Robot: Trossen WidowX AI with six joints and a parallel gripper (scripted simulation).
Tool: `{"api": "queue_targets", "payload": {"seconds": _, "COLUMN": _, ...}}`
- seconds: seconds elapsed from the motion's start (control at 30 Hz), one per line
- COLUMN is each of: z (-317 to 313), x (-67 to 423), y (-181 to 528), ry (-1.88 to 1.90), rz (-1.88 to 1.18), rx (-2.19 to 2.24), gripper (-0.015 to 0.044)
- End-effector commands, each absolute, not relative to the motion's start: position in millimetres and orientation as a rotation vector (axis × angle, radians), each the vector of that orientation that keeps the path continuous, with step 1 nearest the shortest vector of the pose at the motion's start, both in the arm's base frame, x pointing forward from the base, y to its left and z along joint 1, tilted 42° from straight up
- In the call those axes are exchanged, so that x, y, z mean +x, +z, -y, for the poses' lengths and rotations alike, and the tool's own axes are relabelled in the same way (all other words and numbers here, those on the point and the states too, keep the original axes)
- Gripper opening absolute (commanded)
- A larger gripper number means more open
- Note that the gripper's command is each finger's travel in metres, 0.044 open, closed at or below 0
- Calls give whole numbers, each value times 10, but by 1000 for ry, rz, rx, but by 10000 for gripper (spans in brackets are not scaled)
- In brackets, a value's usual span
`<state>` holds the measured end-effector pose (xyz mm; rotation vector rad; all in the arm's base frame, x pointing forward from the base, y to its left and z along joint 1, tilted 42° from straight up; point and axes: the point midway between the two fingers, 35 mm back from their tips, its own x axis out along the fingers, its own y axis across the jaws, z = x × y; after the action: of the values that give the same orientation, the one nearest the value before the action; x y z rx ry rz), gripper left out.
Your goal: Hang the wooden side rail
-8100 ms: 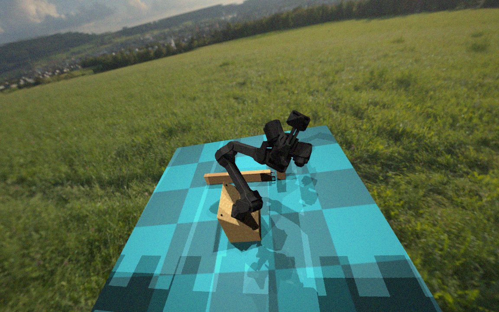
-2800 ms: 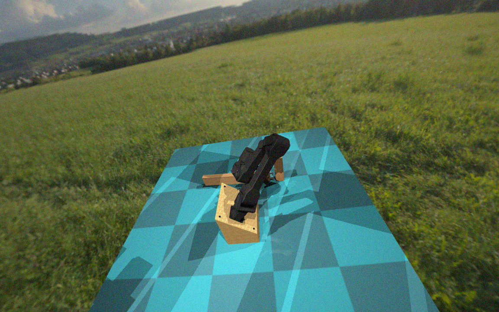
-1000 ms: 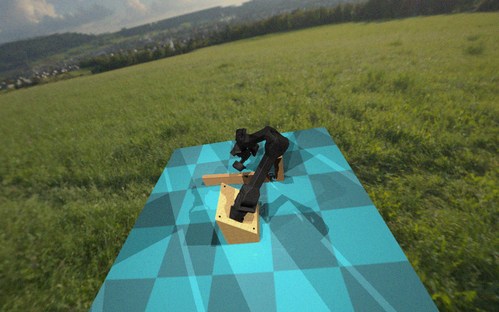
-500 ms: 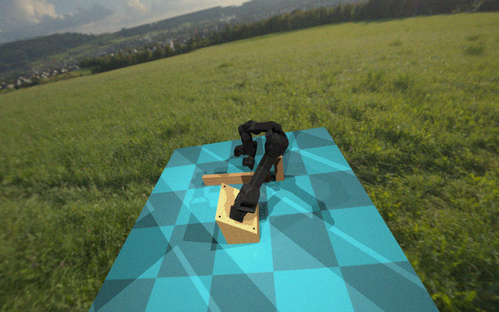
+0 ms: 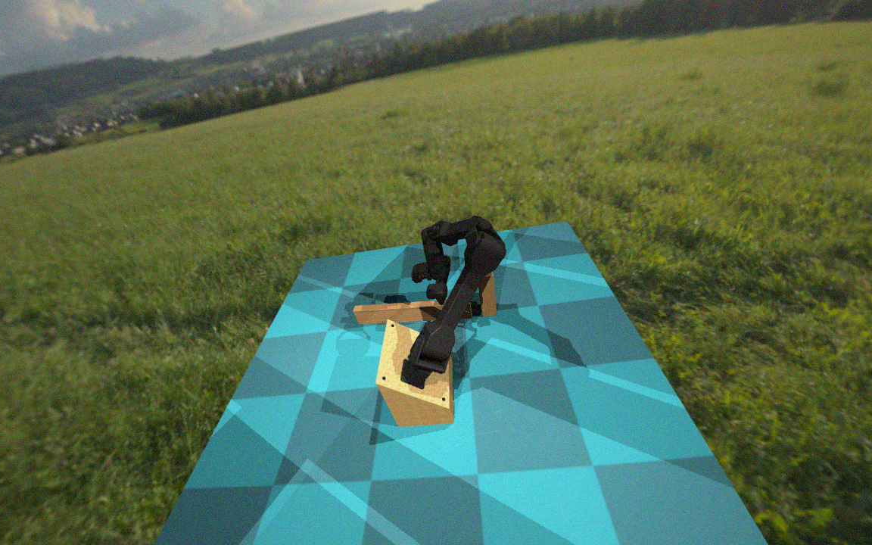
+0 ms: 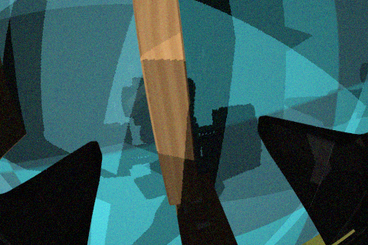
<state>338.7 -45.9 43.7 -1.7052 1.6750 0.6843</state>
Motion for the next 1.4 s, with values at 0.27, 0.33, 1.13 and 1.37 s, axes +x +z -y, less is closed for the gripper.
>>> {"api": "queue_targets", "payload": {"seconds": 0.27, "z": 589, "x": 3377, "y": 280, "ry": 696, "rz": -1688, "rx": -1709, "gripper": 440}}
{"api": "queue_targets", "payload": {"seconds": 0.33, "z": 609, "x": 3381, "y": 255, "ry": 696, "rz": -1688, "rx": -1709, "gripper": 440}}
{"api": "queue_targets", "payload": {"seconds": 1.13, "z": 866, "x": 3403, "y": -34, "ry": 696, "rz": -1689, "rx": -1709, "gripper": 440}}
{"api": "queue_targets", "payload": {"seconds": 1.37, "z": 943, "x": 3400, "y": -115, "ry": 695, "rz": -1689, "rx": -1709, "gripper": 440}}
